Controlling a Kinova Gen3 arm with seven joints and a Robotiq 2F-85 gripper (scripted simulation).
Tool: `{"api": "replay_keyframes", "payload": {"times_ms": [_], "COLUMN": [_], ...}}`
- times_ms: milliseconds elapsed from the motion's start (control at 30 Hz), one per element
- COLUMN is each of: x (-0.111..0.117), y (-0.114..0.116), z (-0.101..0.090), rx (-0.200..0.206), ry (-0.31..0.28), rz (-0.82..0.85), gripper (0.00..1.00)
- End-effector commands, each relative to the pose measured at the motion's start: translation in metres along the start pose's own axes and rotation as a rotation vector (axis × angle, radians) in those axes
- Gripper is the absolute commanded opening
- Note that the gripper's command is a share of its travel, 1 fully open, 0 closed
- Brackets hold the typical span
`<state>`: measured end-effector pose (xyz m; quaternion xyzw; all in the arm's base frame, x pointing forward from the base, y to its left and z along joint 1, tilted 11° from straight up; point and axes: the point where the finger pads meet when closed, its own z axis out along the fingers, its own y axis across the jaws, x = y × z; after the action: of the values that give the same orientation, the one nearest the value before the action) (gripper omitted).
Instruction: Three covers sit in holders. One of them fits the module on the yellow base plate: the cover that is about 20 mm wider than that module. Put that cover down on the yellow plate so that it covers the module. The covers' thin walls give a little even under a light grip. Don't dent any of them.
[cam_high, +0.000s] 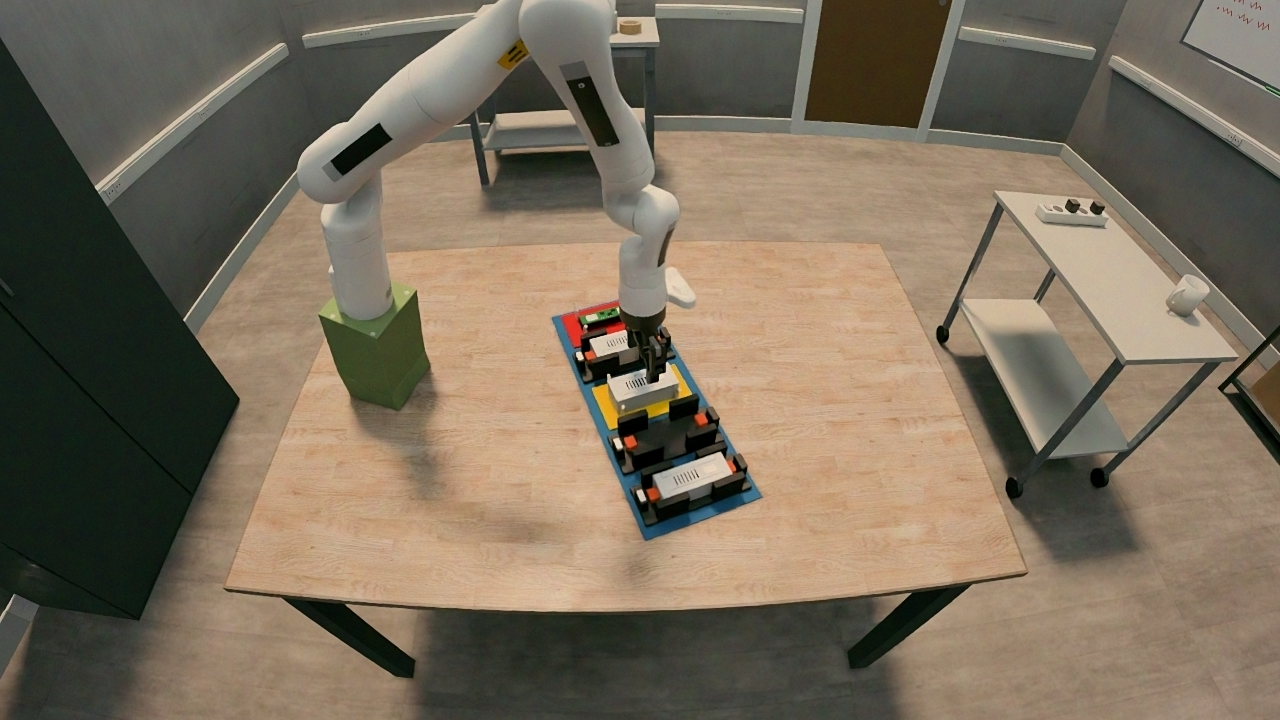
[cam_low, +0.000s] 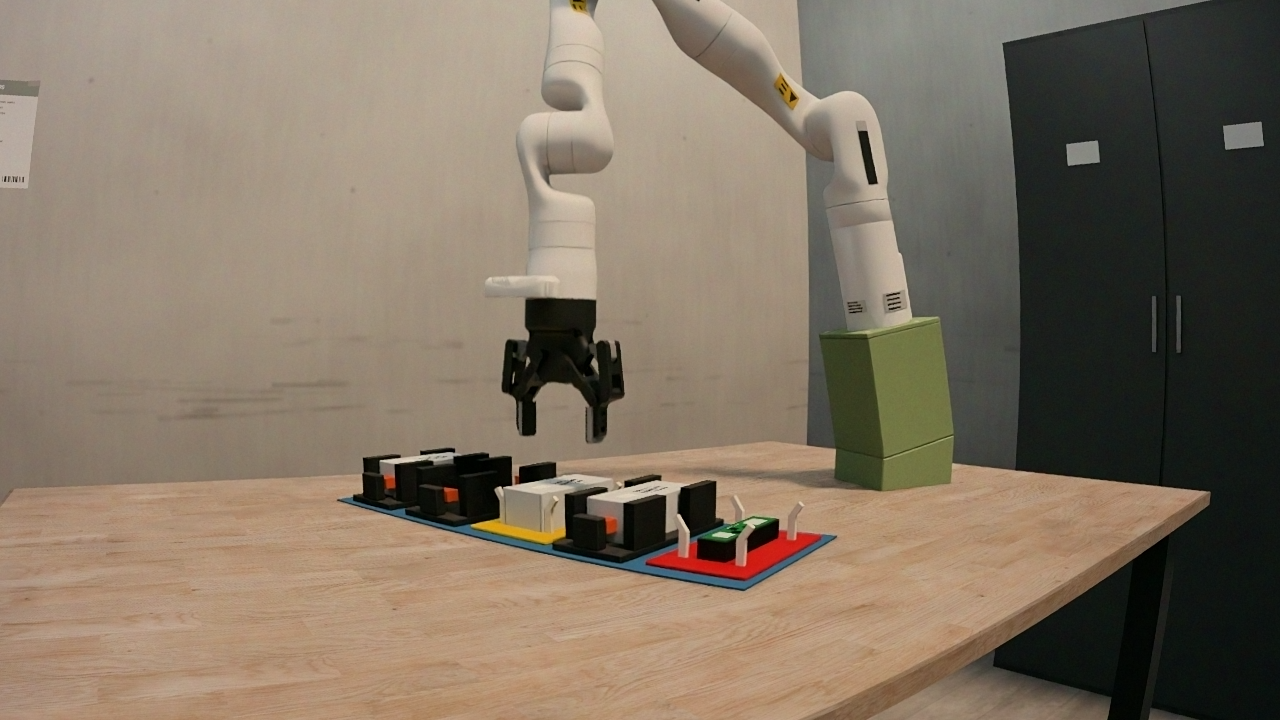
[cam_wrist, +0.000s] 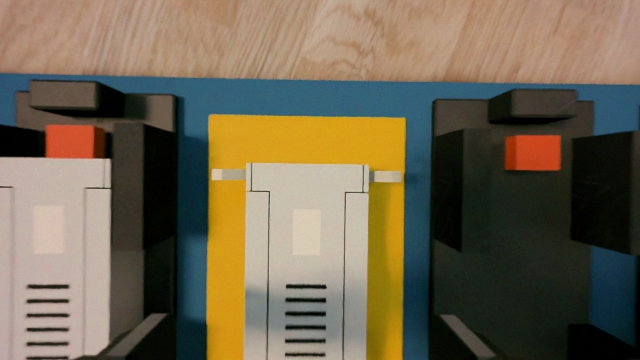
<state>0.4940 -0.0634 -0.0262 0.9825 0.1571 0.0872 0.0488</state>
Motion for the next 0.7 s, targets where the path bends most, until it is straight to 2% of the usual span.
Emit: {"api": "replay_keyframes", "payload": {"times_ms": [0, 167, 667], "x": [0.001, 0.001, 0.001], "y": [0.000, 0.000, 0.000], "z": [-0.022, -0.052, -0.044], "rx": [0.000, 0.000, 0.000], "ry": [0.001, 0.001, 0.001], "rz": [0.000, 0.000, 0.000], "gripper": [1.00, 1.00, 1.00]}}
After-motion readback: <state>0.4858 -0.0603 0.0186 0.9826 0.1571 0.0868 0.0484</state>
